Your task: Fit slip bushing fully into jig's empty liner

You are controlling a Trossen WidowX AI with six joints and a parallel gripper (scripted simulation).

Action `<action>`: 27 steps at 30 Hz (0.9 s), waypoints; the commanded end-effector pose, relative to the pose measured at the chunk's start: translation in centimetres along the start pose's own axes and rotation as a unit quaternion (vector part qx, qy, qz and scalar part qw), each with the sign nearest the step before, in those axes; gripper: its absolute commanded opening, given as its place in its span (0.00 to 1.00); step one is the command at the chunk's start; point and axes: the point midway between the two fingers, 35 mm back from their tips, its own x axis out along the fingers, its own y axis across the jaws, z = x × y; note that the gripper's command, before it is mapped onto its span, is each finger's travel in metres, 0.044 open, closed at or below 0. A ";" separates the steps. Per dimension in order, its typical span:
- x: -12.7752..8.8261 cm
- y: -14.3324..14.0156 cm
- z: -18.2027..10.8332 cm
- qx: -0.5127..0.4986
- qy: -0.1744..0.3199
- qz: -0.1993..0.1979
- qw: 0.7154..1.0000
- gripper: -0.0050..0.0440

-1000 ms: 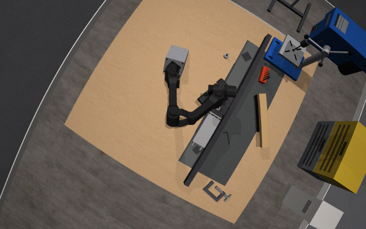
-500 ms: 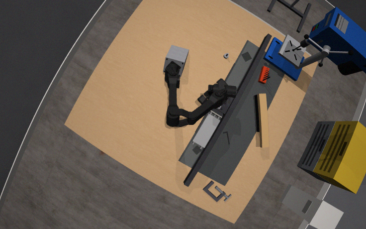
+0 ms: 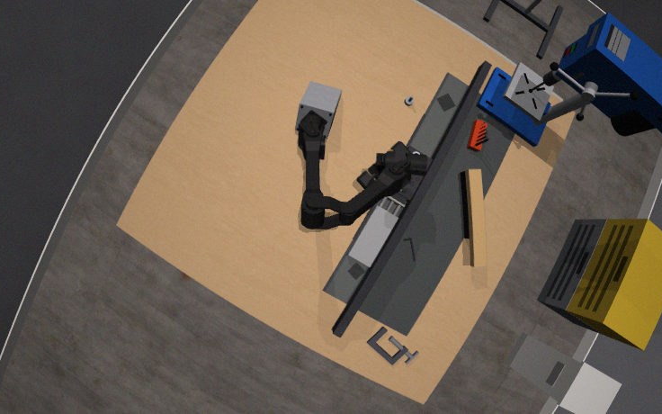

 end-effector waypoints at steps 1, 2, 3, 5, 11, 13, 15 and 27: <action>-1.5 0.3 0.7 0.011 -0.007 0.013 1.000 0.09; -1.5 0.3 0.7 0.011 -0.007 0.013 1.000 0.09; -1.5 0.3 0.7 0.011 -0.007 0.013 1.000 0.09; -2.3 0.3 0.7 0.011 -0.007 0.014 1.000 0.08; -4.8 0.3 0.6 0.010 -0.006 0.011 1.000 0.00; -5.1 0.3 0.6 0.010 -0.006 0.011 1.000 0.00; -5.2 0.3 0.6 0.010 -0.006 0.011 1.000 0.00; -4.9 1.7 -1.0 -0.115 -0.003 0.008 0.993 0.00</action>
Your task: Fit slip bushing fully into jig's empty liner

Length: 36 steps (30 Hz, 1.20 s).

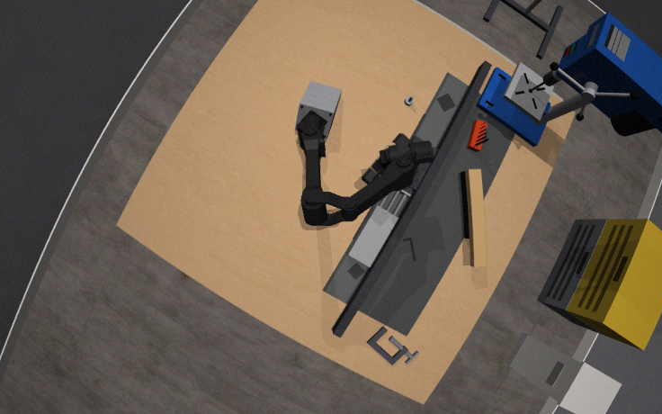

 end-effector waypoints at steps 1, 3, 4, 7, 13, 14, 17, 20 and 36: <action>-0.2 1.1 -0.7 -0.072 0.000 0.004 0.997 0.00; -0.2 1.5 -1.0 -0.107 0.001 0.004 0.994 0.00; -0.2 1.8 -1.2 -0.124 0.001 0.005 0.992 0.00; -0.2 2.4 -1.7 -0.175 0.001 0.005 0.985 0.00; -0.2 3.2 -2.4 -0.243 0.001 0.005 0.970 0.00; -0.2 3.4 -2.6 -0.260 0.001 0.006 0.966 0.00; -0.2 4.0 -3.1 -0.309 0.001 0.005 0.951 0.00; -0.2 4.6 -3.6 -0.358 0.001 0.005 0.934 0.00; -0.1 6.8 -6.3 -0.567 0.002 0.000 0.824 0.00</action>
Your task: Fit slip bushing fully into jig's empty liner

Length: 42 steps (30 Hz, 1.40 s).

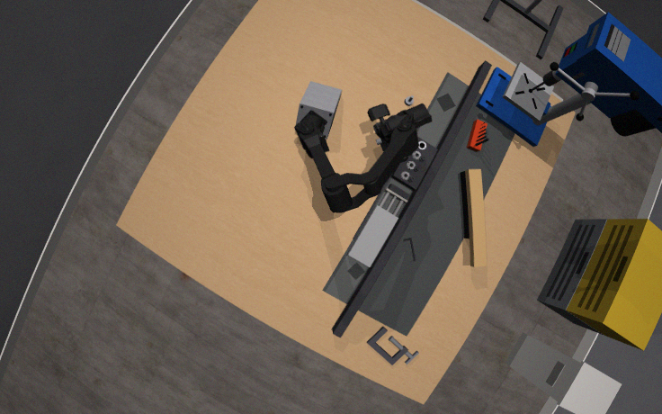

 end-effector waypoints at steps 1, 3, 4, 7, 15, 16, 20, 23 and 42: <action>0.0 1.1 0.2 -0.068 -0.002 0.001 0.998 0.00; 0.0 1.2 0.2 -0.075 -0.002 0.001 0.997 0.00; 0.0 1.2 0.2 -0.075 -0.002 0.001 0.997 0.00; 0.0 1.2 0.2 -0.075 -0.003 0.001 0.997 0.00; 1.9 1.0 0.2 -0.073 -0.001 -0.001 0.997 0.00; 2.4 1.0 0.2 -0.073 -0.001 -0.001 0.997 0.00; 3.6 1.0 0.2 -0.073 0.000 -0.002 0.997 0.00; 3.6 1.0 0.2 -0.073 0.000 -0.002 0.997 0.00; 5.1 1.1 0.1 -0.075 0.002 0.002 0.997 0.00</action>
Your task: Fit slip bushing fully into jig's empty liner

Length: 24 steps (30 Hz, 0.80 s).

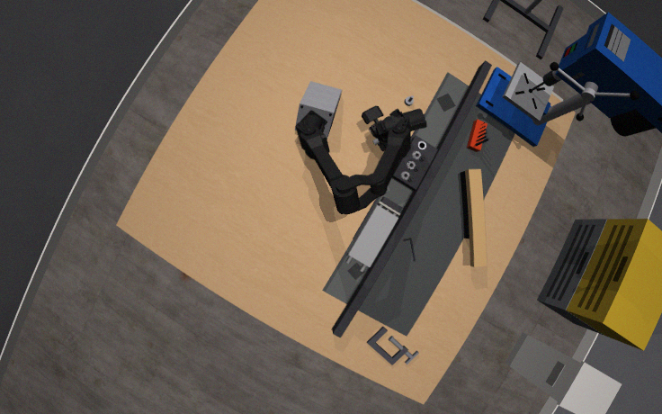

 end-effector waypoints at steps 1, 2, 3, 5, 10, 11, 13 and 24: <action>0.2 0.0 -0.1 0.000 0.000 0.000 1.000 0.00; 0.2 0.0 -0.1 -0.001 0.000 0.001 1.000 0.00; 0.2 0.0 -0.1 -0.001 0.000 0.001 1.000 0.00; 0.2 0.0 0.0 0.000 0.000 0.001 1.000 0.00; -0.1 -0.3 0.2 0.005 -0.006 -0.001 1.000 0.00; -0.1 -0.3 0.2 0.005 -0.006 -0.001 1.000 0.00; -0.1 -0.3 0.2 0.005 -0.006 -0.001 1.000 0.00; -0.1 -0.3 0.2 0.005 -0.006 -0.001 1.000 0.00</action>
